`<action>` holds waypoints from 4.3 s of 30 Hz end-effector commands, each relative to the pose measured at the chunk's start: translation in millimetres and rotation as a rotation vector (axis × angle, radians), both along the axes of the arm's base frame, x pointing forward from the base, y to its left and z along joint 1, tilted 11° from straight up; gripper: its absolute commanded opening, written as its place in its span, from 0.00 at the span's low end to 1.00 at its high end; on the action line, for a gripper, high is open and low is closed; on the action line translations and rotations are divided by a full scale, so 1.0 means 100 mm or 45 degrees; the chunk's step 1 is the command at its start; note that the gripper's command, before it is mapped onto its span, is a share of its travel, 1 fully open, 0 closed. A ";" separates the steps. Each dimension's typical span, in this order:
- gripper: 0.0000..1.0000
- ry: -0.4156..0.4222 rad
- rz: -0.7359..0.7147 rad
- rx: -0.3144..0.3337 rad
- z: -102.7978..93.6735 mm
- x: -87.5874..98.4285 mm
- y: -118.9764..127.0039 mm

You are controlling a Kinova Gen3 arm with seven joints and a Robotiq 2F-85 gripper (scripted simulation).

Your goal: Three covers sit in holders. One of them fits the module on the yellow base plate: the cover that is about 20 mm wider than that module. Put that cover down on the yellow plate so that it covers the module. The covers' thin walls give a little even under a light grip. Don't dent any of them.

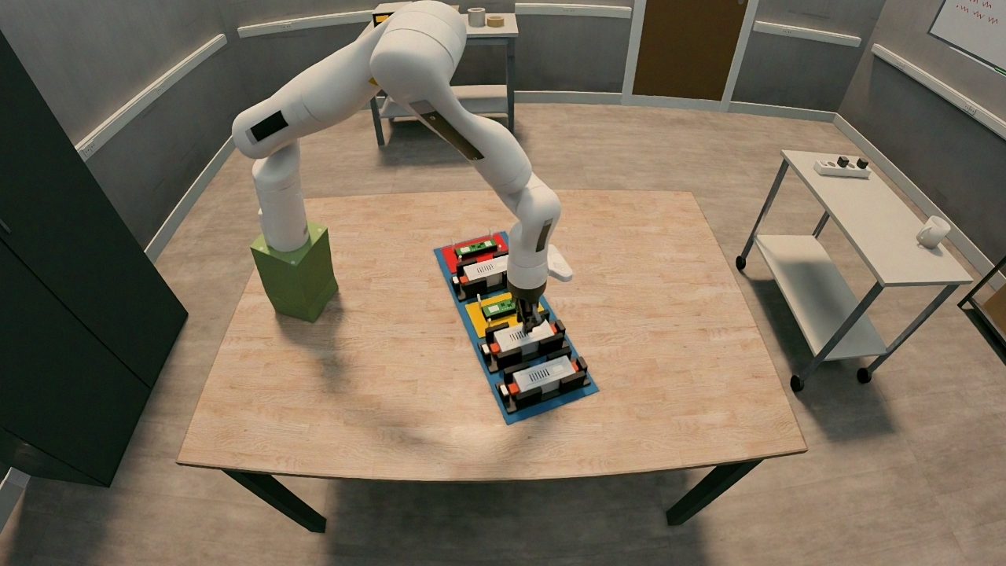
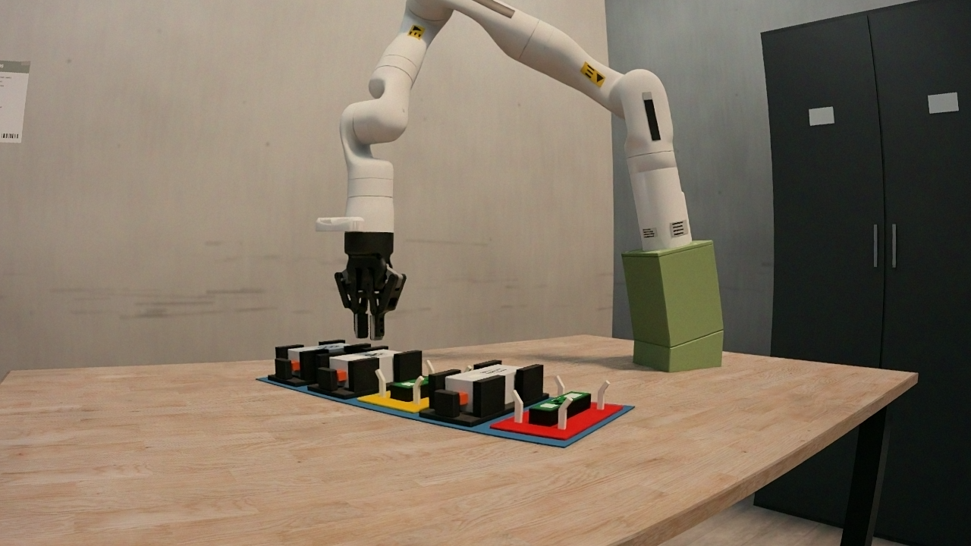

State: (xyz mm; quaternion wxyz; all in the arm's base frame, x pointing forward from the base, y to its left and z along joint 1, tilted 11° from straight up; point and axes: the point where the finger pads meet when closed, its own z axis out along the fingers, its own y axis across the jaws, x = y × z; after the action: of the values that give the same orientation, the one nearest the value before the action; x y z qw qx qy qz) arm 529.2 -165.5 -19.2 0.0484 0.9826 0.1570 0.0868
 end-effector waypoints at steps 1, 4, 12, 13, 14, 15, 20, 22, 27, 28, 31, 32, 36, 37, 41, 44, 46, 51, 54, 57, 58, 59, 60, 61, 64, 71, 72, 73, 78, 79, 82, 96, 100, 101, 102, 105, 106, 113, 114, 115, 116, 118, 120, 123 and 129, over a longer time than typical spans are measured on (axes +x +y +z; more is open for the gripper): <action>0.00 -0.002 0.000 -0.001 0.01 0.01 0.00; 0.00 -0.002 0.000 -0.001 0.01 0.01 0.00; 0.00 -0.002 0.000 -0.001 0.01 0.01 0.00; 0.00 -0.002 0.000 -0.001 0.01 0.01 0.00; 0.00 -0.002 0.000 -0.001 0.01 0.01 0.00; 0.00 -0.002 0.000 -0.001 0.01 0.01 0.00; 0.00 -0.002 0.000 -0.001 0.01 0.01 0.00; 0.00 -0.002 0.000 -0.001 0.01 0.01 0.00; 0.00 -0.002 0.000 -0.001 0.01 0.01 0.00; 0.00 -0.002 0.000 -0.001 0.01 0.01 0.00; 1.00 -0.002 0.000 -0.001 0.01 0.01 0.00; 1.00 -0.002 0.000 -0.001 0.01 0.01 0.00; 1.00 -0.002 0.000 -0.001 0.01 0.01 0.00; 1.00 -0.002 0.000 -0.001 0.01 0.01 0.00; 1.00 -0.002 0.000 -0.001 0.01 0.01 0.00; 1.00 -0.002 0.000 -0.001 0.01 0.01 0.00; 1.00 -0.002 0.000 -0.001 0.01 0.01 0.00; 1.00 -0.002 0.000 -0.001 0.01 0.01 0.00; 1.00 -0.002 0.000 -0.001 0.01 0.01 0.00; 1.00 -0.002 0.000 -0.001 0.01 0.01 0.00; 1.00 -0.002 0.000 -0.001 0.01 0.01 0.00; 1.00 -0.002 0.000 -0.001 0.01 0.01 0.00; 1.00 -0.002 0.000 -0.001 0.01 0.01 0.00; 1.00 -0.002 0.000 -0.001 0.01 0.01 0.00; 1.00 -0.002 0.000 -0.001 -0.01 0.01 0.00; 1.00 -0.002 0.000 -0.001 -0.08 0.02 -0.01; 1.00 -0.002 0.000 -0.001 -0.08 0.02 -0.01; 1.00 -0.002 0.000 -0.001 -0.08 0.02 -0.01; 1.00 -0.002 0.000 -0.001 -0.08 0.02 -0.01; 1.00 -0.002 0.000 -0.001 -0.08 0.02 -0.01; 1.00 -0.002 0.000 -0.001 -0.11 0.03 -0.01; 1.00 -0.002 0.000 -0.001 -0.18 0.04 -0.02; 1.00 -0.002 0.000 -0.001 -0.22 0.05 -0.02; 1.00 -0.002 0.000 -0.001 -0.23 0.05 -0.02; 1.00 -0.002 0.000 -0.001 -0.24 0.05 -0.02; 1.00 -0.002 0.000 -0.001 -0.27 0.06 -0.02; 1.00 -0.002 0.000 -0.001 -0.28 0.06 -0.02; 1.00 -0.002 0.000 -0.001 -0.28 0.06 -0.02; 1.00 -0.002 0.000 -0.001 -0.29 0.06 -0.02; 1.00 -0.002 0.000 -0.001 -0.30 0.07 -0.02; 1.00 -0.002 0.000 -0.001 -0.31 0.07 -0.02; 1.00 -0.002 0.000 -0.001 -0.33 0.07 -0.03; 1.00 -0.002 0.000 -0.001 -0.35 0.08 -0.03; 1.00 -0.002 0.000 -0.001 -0.38 0.08 -0.03; 1.00 -0.002 0.000 -0.001 -0.38 0.08 -0.03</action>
State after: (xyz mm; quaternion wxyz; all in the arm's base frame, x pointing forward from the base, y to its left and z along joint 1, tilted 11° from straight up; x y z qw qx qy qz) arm 536.7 -168.2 -58.0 0.0484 0.9826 0.1570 0.0867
